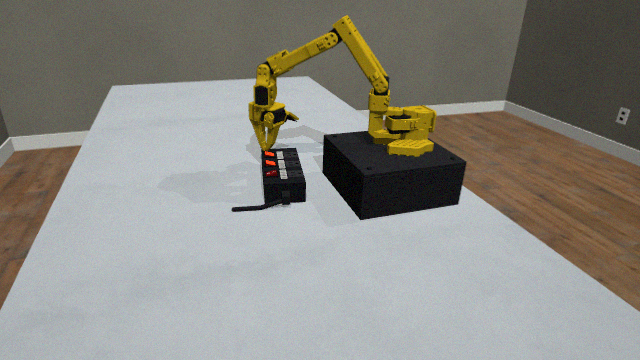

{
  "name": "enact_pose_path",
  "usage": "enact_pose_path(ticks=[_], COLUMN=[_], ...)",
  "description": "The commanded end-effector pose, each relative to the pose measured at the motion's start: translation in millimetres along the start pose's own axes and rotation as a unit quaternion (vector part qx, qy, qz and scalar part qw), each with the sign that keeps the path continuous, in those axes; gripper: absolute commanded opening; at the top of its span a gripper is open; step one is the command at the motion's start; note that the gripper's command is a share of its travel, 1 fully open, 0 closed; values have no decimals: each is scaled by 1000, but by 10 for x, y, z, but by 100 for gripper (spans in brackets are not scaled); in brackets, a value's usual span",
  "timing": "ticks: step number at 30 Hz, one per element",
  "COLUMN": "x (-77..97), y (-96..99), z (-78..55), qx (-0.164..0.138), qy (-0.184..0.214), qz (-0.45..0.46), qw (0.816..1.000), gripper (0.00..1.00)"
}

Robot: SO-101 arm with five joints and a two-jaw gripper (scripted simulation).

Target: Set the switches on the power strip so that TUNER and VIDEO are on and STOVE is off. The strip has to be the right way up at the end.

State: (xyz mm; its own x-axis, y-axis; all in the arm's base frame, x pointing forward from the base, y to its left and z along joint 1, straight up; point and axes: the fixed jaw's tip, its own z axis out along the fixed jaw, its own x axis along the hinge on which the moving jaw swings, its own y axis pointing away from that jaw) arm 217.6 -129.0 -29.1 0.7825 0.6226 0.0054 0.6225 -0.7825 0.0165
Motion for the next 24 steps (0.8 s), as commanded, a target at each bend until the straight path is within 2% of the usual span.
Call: enact_pose_path(ticks=[1,24], x=[-25,-37], y=[-25,-63], z=[69,152], qx=[6,6], qy=[-2,-2], qz=[0,0], qw=[1000,1000], gripper=[0,0])
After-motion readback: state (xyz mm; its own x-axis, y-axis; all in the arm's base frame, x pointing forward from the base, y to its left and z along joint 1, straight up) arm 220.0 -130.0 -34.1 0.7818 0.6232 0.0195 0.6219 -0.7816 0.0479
